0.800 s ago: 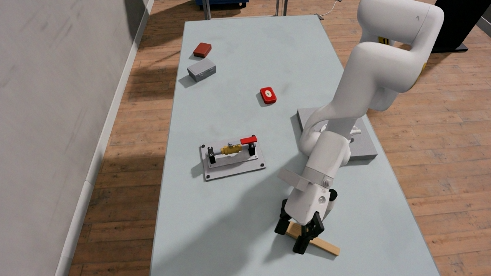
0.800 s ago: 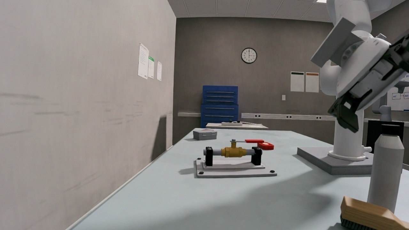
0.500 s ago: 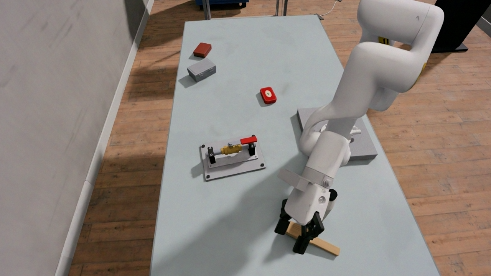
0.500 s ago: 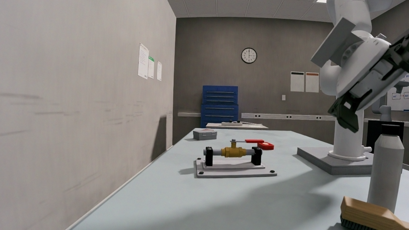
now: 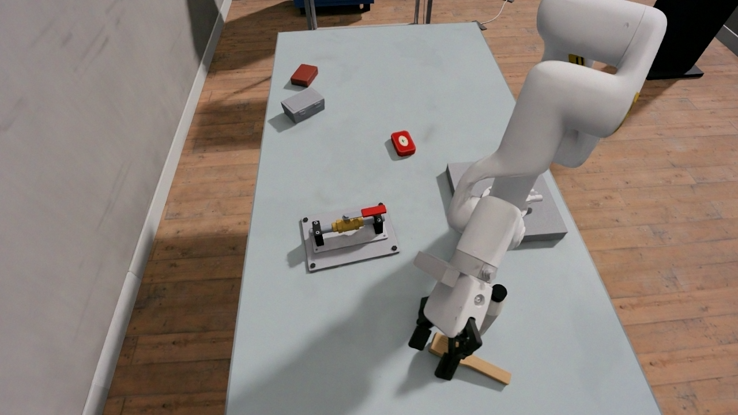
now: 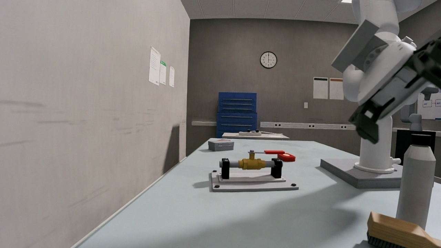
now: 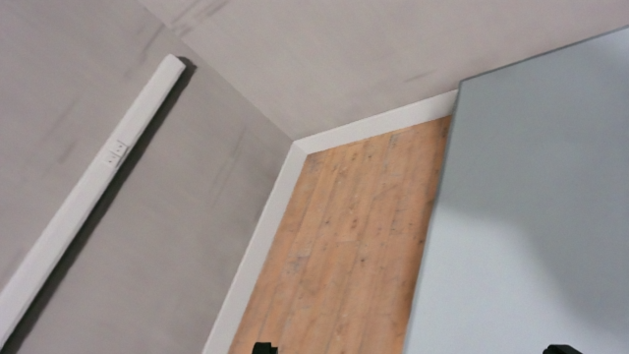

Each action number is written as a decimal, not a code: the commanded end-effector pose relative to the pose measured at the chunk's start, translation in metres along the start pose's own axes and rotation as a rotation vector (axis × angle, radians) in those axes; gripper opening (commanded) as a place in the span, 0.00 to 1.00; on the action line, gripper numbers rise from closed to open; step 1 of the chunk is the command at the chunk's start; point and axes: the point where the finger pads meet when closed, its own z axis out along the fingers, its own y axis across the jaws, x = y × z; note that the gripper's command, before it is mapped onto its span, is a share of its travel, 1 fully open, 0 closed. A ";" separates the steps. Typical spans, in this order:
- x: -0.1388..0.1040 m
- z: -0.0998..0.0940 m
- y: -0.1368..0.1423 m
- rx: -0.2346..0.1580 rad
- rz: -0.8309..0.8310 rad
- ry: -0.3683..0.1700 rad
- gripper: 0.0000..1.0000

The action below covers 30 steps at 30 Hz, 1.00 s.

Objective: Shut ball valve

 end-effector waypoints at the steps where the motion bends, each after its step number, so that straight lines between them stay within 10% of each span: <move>1: 0.016 0.001 0.021 -0.069 -0.026 -0.005 1.00; 5: 0.048 -0.004 0.075 -0.233 -0.078 -0.045 1.00; 10: 0.057 -0.008 0.093 -0.282 -0.092 -0.063 1.00; 12: 0.074 -0.022 0.131 -0.386 -0.116 -0.112 1.00; 18: 0.094 -0.057 0.190 -0.534 -0.137 -0.215 1.00; 30: 0.103 -0.136 0.267 -0.703 -0.125 -0.432 1.00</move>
